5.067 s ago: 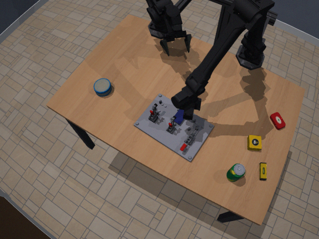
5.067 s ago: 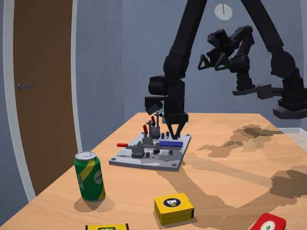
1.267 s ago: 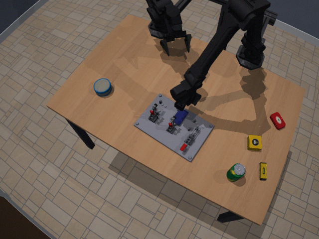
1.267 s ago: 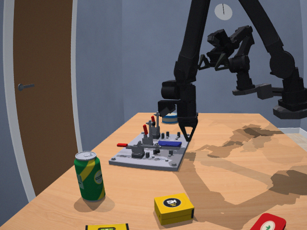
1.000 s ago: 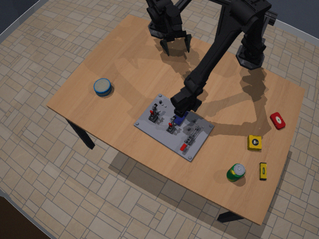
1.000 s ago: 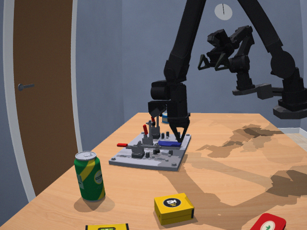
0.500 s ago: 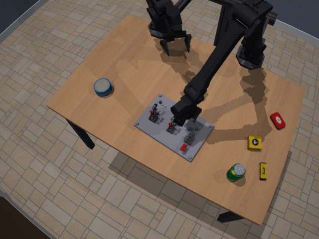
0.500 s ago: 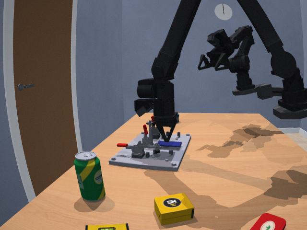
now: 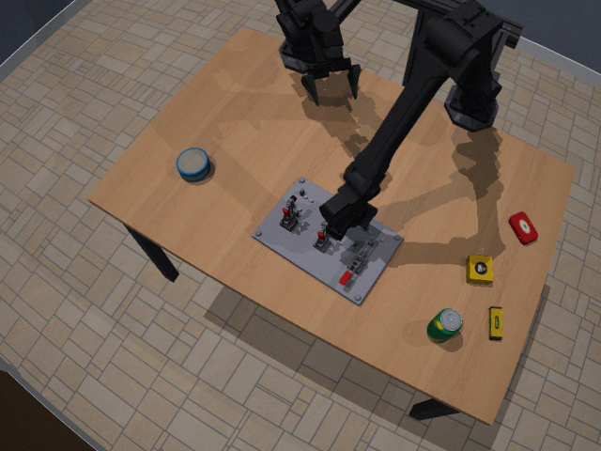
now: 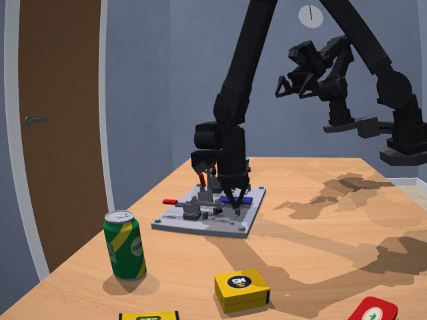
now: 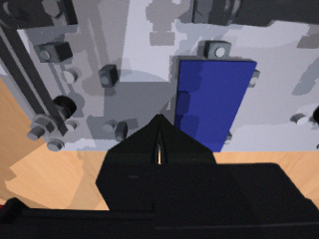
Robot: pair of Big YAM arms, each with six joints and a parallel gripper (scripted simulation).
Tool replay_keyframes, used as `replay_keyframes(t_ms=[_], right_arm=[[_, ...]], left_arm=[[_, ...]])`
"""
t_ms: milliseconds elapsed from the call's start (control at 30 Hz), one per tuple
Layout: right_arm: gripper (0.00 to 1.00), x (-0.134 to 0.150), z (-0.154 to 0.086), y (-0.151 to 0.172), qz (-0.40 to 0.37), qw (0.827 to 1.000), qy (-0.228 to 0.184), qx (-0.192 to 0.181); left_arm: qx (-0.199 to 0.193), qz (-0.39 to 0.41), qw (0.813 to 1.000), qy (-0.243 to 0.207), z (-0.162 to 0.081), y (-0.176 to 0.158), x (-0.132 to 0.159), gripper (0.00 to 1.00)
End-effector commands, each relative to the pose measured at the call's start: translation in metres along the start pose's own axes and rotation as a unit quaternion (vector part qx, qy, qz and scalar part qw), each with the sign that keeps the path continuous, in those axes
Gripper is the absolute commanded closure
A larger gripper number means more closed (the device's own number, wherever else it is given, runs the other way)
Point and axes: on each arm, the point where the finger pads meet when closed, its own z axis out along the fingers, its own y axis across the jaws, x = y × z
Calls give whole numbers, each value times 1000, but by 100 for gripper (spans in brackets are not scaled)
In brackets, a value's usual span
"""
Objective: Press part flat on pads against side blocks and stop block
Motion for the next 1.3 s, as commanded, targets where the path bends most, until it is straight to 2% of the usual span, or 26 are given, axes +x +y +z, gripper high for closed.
replay_keyframes(t_ms=[0,167,200,333,367,667,700,900,933,1267], right_arm=[[0,-7,0,-1,2,1000,-7,1],[0,-7,0,-1,2,1000,-7,1],[0,-7,0,-1,2,1000,-7,1],[0,-7,0,-1,2,1000,-7,1],[0,-7,0,-1,2,1000,-7,1],[0,-7,0,-1,2,1000,-7,1],[0,-7,0,-1,2,1000,-7,1],[0,-7,0,-1,2,1000,-7,1],[0,-7,0,-1,2,1000,-7,1],[0,-7,0,-1,2,1000,-7,1]], left_arm=[[8,5,1000,-29,-12,-8,-27,100],[8,5,1000,-27,-12,-8,-25,100],[8,6,1000,-29,-21,-7,-28,100],[8,4,1000,-29,-23,-5,-30,100],[7,5,1000,-23,-14,-5,-26,100],[6,0,1000,-22,-12,2,-20,100],[10,7,999,-36,-23,-5,-24,100],[12,11,999,-37,-25,-10,-21,100],[8,13,1000,-23,-16,-9,-13,100],[2,5,1000,-7,-5,-18,-12,100]])
